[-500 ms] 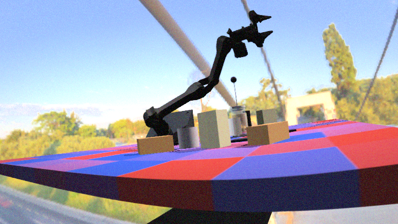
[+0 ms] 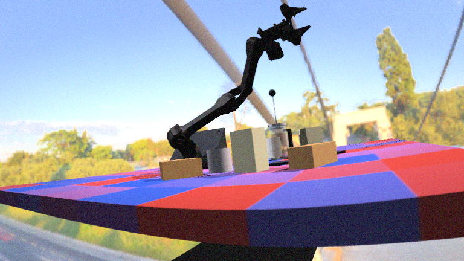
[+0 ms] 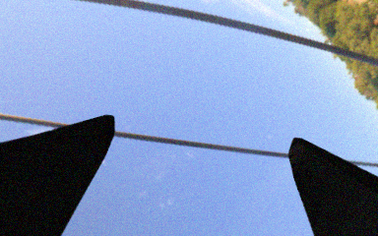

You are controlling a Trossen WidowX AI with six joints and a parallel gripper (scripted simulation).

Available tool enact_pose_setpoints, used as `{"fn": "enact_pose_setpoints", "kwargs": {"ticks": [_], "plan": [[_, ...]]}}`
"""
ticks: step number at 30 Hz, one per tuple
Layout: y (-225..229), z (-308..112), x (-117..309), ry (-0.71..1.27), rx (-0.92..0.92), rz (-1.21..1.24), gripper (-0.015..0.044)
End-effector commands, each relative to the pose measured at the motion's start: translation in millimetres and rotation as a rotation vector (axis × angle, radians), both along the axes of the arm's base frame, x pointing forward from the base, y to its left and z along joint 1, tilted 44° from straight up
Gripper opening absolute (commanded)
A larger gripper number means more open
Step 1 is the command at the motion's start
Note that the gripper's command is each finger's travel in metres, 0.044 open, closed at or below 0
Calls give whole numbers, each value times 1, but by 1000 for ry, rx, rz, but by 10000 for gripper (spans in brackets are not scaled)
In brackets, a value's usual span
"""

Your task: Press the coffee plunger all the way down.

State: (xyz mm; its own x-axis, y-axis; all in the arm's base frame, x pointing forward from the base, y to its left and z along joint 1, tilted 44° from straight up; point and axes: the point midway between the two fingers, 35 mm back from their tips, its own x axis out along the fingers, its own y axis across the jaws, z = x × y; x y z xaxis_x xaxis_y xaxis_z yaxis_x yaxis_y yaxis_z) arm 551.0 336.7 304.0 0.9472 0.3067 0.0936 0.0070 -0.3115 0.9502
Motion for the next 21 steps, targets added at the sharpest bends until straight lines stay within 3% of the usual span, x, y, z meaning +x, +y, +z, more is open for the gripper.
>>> {"fn": "enact_pose_setpoints", "kwargs": {"ticks": [1, 10, 21], "plan": [[21, 33, -27, -54, 56, 60, 440], [66, 114, -107, -186, 213, 235, 440], [77, 172, -170, -278, 342, 339, 440]]}}
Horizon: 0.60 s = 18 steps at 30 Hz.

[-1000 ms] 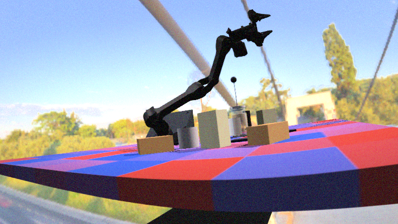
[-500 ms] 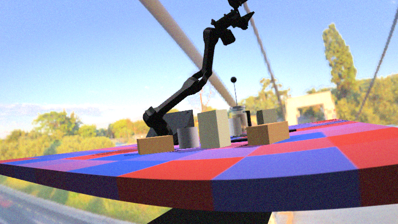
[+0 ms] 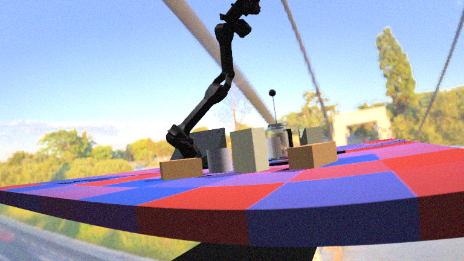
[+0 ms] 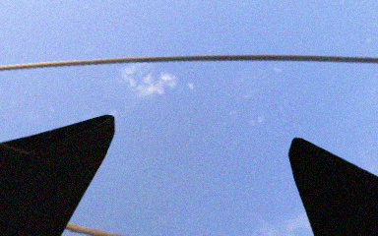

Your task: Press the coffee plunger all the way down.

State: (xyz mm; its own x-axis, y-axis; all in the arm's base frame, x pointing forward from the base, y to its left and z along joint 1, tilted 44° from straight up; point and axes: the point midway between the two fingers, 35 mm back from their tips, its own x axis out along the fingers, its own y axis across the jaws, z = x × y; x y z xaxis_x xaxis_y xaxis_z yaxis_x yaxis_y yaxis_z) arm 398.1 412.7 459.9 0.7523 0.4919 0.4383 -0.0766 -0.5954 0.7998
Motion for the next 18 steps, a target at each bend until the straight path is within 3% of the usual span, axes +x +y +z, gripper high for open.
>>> {"fn": "enact_pose_setpoints", "kwargs": {"ticks": [1, 18], "plan": [[2, 21, -23, -29, 49, 45, 440], [-12, 84, -90, -139, 203, 147, 440]]}}
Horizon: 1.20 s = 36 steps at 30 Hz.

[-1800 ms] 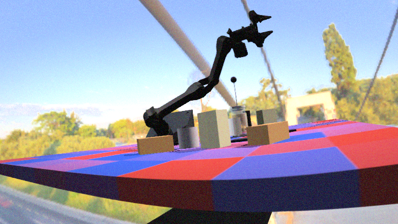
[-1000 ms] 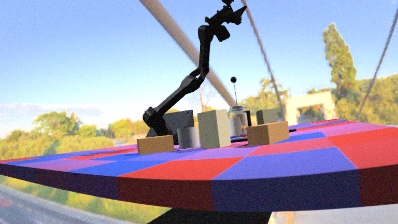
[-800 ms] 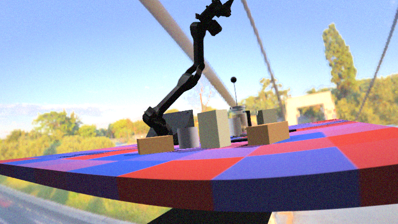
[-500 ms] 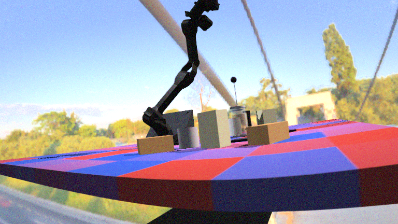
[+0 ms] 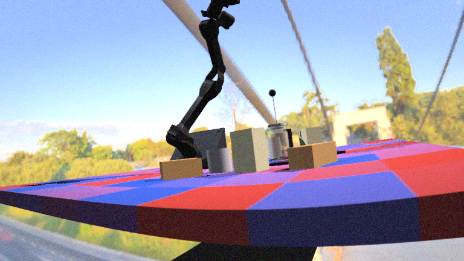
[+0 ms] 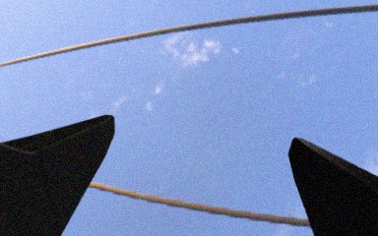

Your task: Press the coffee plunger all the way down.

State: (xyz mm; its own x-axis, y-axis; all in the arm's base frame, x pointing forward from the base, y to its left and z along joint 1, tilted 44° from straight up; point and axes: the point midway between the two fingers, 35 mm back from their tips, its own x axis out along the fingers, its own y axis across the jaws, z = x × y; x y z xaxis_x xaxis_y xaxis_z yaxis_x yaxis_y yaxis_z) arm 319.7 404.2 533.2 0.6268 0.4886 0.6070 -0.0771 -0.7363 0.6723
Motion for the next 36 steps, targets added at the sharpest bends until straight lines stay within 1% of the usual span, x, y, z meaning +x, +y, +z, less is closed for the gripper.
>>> {"fn": "enact_pose_setpoints", "kwargs": {"ticks": [1, 8, 12, 17, 31, 36], "plan": [[-4, 13, -16, -26, 34, 28, 440], [-15, 43, -55, -65, 113, 97, 440], [-26, 63, -84, -103, 173, 144, 440], [-37, 79, -113, -114, 242, 195, 440], [-97, 130, -193, -181, 483, 380, 440], [-117, 140, -207, -185, 551, 422, 440]]}}
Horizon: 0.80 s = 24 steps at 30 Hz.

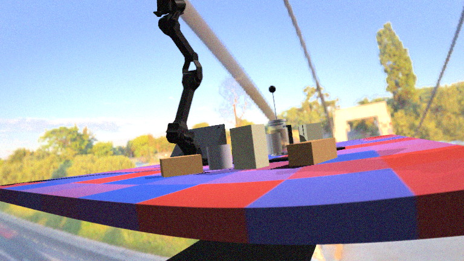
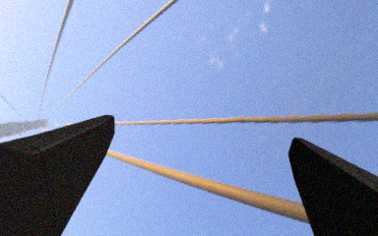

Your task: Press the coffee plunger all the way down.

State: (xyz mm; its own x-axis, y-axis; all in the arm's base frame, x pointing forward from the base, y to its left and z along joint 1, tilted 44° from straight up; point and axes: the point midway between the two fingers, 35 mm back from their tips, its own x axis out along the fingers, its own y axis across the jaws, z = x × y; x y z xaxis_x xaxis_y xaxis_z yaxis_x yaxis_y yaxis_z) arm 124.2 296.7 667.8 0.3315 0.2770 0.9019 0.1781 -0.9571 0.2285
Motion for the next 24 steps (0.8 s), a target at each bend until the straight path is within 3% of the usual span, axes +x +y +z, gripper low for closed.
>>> {"fn": "enact_pose_setpoints", "kwargs": {"ticks": [1, 9, 16, 24], "plan": [[-16, 8, -16, -9, 49, 40, 440], [-75, 29, -61, -29, 222, 204, 440], [-171, 51, -113, -98, 486, 540, 440], [-211, 52, -120, -106, 587, 645, 440]]}}
